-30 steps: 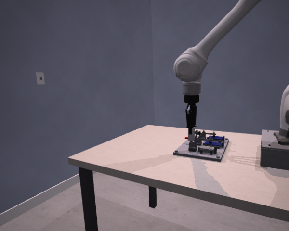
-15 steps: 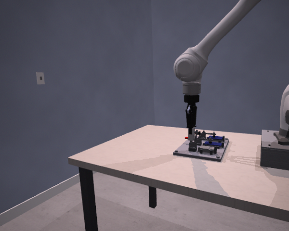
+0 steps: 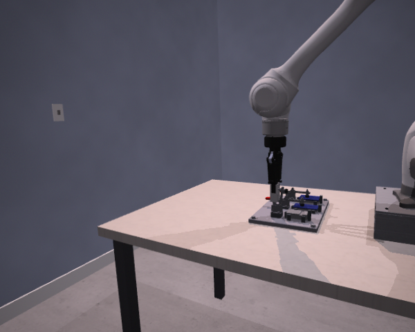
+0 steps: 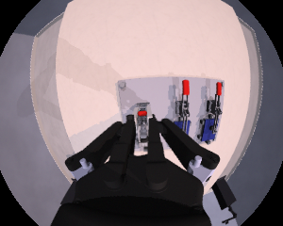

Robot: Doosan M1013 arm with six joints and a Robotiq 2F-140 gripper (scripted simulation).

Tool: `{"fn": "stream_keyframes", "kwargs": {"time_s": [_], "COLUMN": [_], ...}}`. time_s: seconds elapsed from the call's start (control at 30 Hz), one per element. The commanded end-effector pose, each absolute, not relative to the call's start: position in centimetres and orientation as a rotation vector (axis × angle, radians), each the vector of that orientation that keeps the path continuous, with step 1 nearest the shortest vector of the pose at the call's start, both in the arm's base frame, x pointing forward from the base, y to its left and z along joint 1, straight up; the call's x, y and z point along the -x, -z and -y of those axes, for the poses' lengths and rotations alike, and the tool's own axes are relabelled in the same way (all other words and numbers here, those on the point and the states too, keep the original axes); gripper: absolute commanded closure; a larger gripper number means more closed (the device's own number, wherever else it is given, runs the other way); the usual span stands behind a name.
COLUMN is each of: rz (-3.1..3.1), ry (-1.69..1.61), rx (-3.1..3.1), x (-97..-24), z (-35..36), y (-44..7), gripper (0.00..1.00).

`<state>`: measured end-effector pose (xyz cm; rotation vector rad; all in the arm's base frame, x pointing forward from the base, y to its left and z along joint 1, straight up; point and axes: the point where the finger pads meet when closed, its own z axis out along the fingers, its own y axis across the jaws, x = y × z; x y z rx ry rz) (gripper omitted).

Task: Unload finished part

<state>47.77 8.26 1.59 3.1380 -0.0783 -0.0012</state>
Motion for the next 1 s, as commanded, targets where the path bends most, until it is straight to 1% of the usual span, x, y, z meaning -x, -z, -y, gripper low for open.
{"fn": "stream_keyframes", "kwargs": {"time_s": [0.0,0.97], "rz": [0.078,0.078], "ry": [0.003,0.003], "rx": [-3.138,-3.138], "x": [-47.72,-47.35], "z": [-8.26,-8.28], "y": [-1.57,-1.55], "gripper": [0.89,0.89]}}
